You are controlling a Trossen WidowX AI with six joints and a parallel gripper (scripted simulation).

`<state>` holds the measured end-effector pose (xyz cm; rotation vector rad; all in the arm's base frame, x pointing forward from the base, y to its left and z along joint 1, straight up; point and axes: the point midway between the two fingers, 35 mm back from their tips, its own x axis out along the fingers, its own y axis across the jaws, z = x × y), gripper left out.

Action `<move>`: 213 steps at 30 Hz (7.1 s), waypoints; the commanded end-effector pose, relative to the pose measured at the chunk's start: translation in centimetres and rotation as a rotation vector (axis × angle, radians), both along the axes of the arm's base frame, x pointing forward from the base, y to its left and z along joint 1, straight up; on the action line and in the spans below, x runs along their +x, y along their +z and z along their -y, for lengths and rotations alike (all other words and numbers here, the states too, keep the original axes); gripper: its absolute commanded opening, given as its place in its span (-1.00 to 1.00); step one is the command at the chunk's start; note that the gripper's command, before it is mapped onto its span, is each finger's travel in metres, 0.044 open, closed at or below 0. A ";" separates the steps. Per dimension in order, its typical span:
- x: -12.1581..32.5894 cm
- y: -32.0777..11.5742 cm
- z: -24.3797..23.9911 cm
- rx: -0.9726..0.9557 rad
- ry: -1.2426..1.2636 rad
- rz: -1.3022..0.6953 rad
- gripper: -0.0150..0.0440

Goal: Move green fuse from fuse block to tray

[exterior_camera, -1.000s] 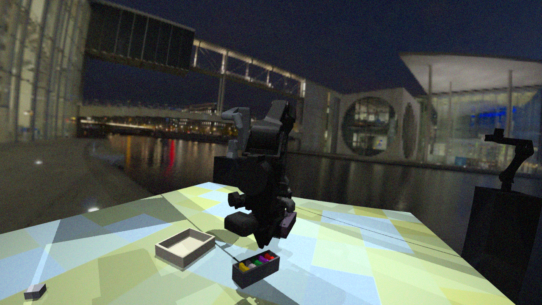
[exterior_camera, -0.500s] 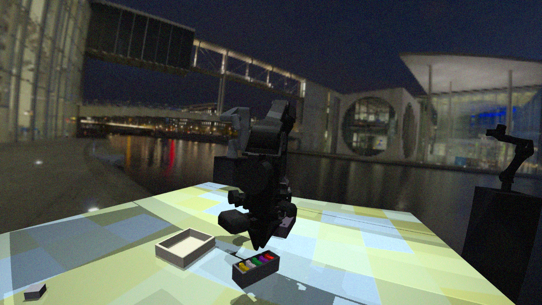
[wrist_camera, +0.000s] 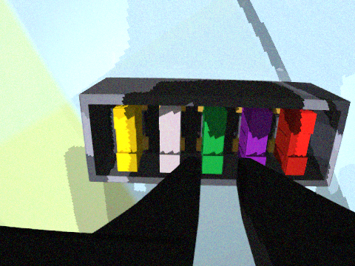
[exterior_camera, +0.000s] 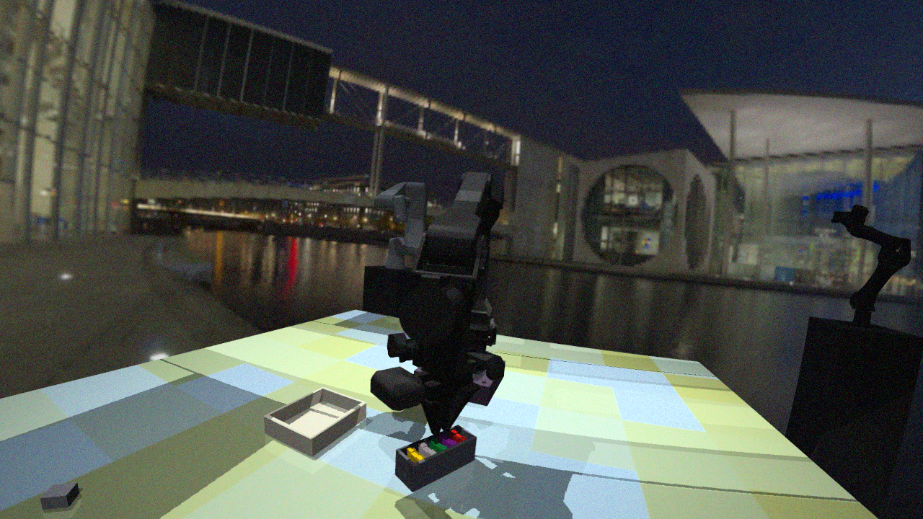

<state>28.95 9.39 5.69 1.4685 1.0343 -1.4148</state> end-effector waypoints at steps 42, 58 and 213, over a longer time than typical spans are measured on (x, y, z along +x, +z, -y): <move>-0.1 -2.4 0.0 -0.002 -0.002 -0.005 -0.28; 0.0 -2.2 0.0 -0.002 -0.002 -0.005 -0.49; 3.5 0.6 21.4 -0.026 -0.003 -0.001 -0.49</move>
